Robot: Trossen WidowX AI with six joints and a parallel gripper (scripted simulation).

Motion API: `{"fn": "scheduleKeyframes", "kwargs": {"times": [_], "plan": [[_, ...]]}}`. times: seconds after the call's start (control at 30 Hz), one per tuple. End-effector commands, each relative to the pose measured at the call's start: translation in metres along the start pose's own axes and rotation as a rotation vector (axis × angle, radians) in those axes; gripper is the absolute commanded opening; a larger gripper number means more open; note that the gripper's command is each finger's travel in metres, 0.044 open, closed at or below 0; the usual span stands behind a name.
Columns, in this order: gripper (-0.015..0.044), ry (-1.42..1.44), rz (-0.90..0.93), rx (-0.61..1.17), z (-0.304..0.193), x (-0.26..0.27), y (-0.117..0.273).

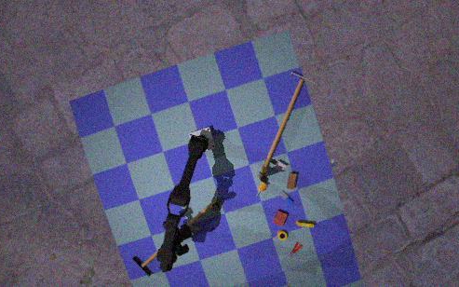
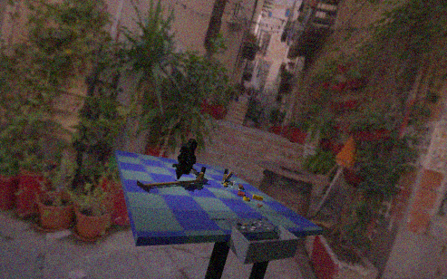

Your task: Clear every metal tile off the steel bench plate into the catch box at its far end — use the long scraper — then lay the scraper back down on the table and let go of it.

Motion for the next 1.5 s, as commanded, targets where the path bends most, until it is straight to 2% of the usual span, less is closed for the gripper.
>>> {"fn": "scheduleKeyframes", "kwargs": {"times": [0.0,0.3,1.47], "plan": [[0.0,0.002,-0.02,0.01,-0.001,-0.001,0.019],[0.0,-0.014,-0.032,0.015,-0.001,0.0,0.037],[0.0,-0.906,-0.098,-0.001,-0.009,0.014,0.074]]}}
Point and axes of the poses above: the point midway between the two fingers, 35 mm back from their tips, its own y axis back along the fingers, its own x axis across the jaws, z = x × y, the point moved 2 cm from there along y, back along the fingers, and after that the axes turned 13 degrees about -y, right-handed, at the moved point
